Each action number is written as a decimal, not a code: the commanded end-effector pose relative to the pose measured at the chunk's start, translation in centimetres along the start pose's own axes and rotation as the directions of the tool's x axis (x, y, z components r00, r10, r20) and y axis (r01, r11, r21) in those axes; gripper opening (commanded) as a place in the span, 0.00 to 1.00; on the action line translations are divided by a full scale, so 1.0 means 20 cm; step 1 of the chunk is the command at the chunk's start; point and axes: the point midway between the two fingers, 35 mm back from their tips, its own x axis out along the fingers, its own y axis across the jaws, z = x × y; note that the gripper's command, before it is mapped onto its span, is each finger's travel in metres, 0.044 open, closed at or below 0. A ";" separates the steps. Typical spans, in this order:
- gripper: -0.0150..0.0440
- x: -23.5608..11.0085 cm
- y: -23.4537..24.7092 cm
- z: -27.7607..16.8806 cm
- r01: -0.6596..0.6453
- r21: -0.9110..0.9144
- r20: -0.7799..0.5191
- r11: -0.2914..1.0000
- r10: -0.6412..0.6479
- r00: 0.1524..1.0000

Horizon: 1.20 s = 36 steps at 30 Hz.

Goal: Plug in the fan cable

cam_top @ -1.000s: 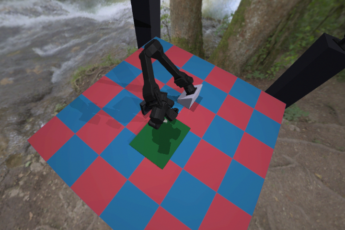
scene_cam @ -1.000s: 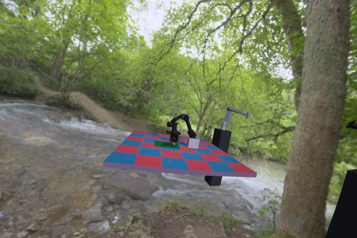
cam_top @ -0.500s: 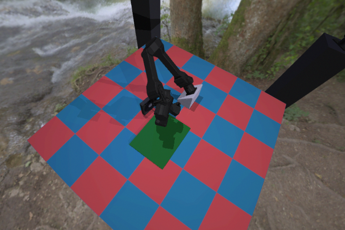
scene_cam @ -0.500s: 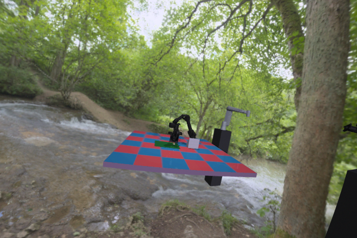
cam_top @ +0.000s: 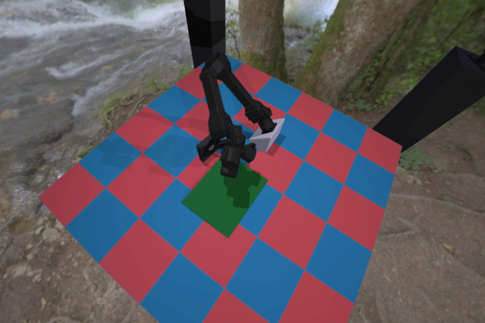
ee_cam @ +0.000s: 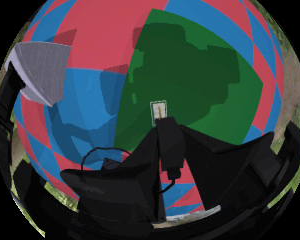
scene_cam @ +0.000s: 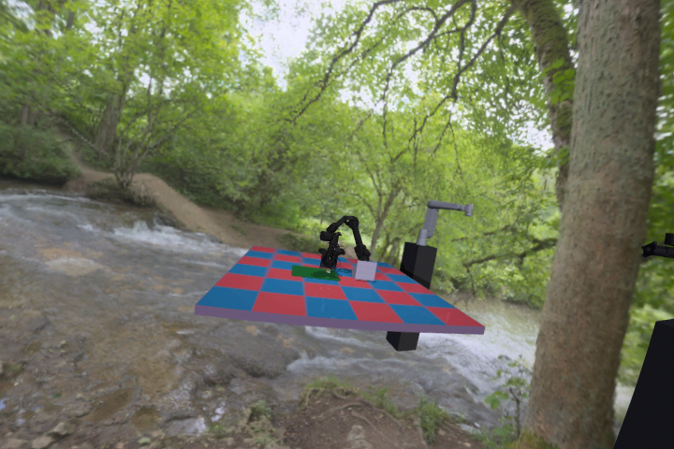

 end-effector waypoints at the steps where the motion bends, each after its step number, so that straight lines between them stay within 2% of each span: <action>1: 0.25 0.00 0.01 0.01 -0.005 0.001 0.005 1.000 0.005 1.000; 8: 0.25 0.11 0.01 0.01 -0.005 0.003 0.004 1.000 0.005 1.000; 36: 0.25 0.11 0.00 0.00 -0.005 0.003 0.004 1.000 0.005 1.000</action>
